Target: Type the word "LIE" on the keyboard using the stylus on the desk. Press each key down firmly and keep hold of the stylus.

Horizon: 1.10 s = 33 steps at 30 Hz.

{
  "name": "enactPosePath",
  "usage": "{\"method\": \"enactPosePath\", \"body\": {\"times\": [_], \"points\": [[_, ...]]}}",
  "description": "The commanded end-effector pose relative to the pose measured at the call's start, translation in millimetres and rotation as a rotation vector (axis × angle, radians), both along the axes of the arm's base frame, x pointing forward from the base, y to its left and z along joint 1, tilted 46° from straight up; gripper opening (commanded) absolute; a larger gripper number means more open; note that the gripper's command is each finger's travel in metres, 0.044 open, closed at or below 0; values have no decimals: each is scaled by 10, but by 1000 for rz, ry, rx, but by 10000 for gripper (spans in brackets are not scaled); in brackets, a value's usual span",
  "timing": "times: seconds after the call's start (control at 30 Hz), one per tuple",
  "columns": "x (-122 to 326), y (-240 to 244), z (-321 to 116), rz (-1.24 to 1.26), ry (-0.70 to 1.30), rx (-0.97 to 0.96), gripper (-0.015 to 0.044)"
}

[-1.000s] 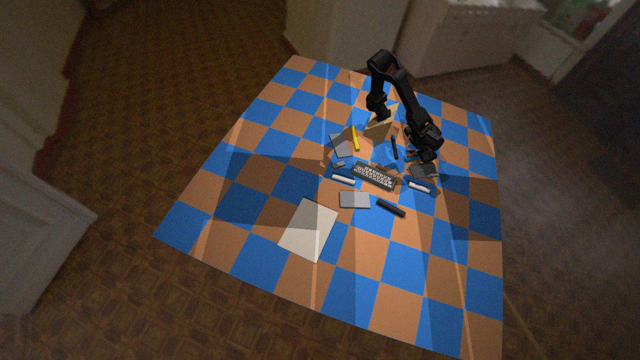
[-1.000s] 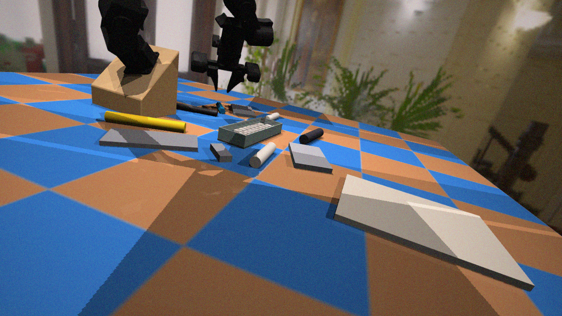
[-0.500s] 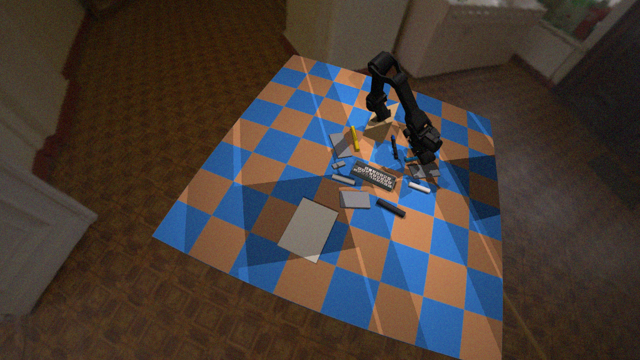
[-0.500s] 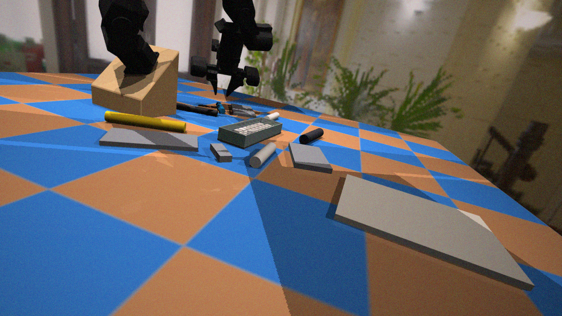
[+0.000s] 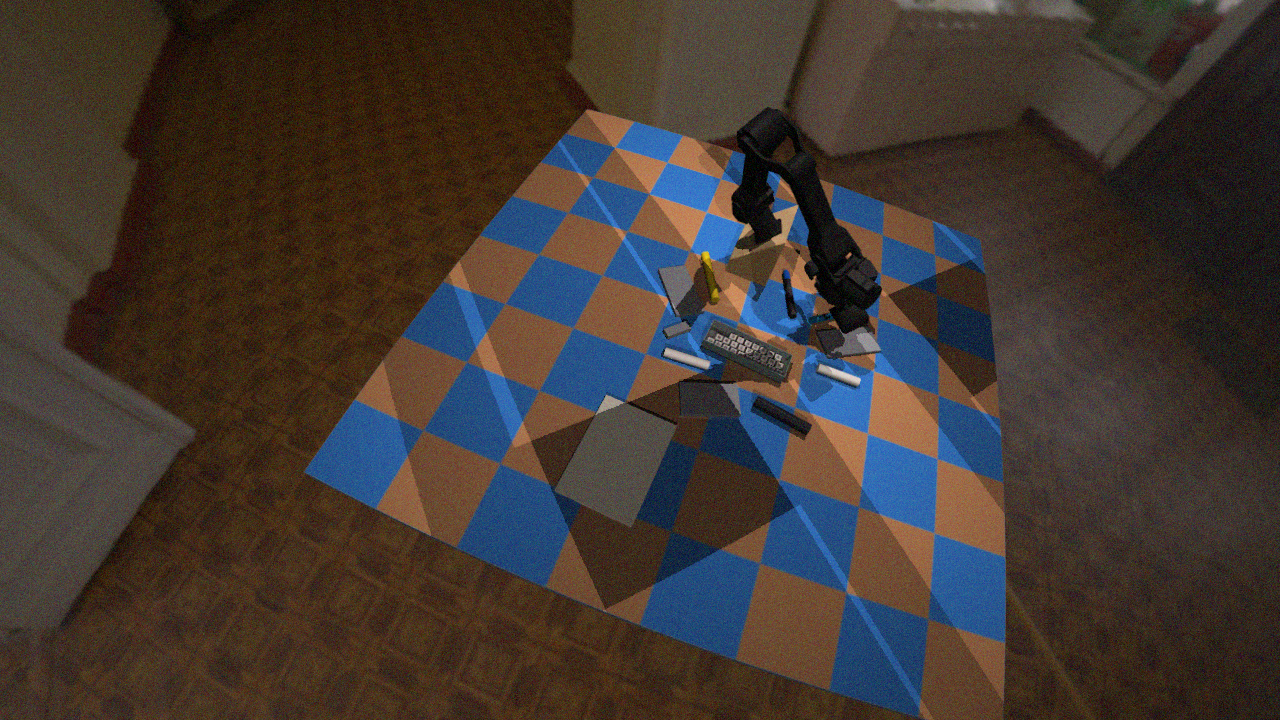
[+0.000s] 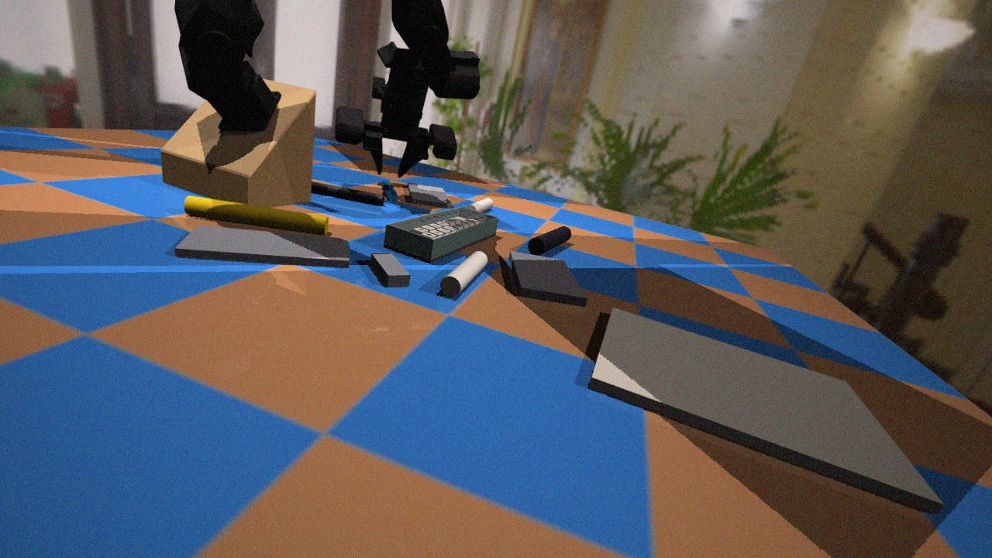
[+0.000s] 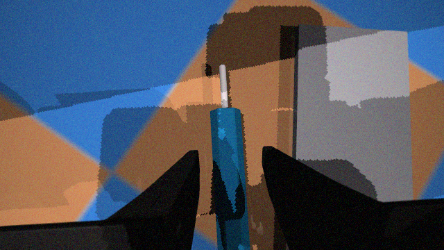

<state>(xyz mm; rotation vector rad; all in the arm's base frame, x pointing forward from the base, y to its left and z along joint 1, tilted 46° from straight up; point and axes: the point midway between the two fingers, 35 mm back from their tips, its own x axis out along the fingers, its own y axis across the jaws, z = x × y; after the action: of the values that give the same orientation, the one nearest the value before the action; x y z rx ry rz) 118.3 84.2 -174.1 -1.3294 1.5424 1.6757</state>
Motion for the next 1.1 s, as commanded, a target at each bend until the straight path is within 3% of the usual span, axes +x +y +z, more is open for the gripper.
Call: {"method": "enactPosePath", "body": {"times": [0.0,0.93,1.07], "points": [[-9,-28,-24,7,1,-1,150],[-49,-179,-175,7,1,-2,150],[-46,-167,-166,0,1,-2,45]]}}
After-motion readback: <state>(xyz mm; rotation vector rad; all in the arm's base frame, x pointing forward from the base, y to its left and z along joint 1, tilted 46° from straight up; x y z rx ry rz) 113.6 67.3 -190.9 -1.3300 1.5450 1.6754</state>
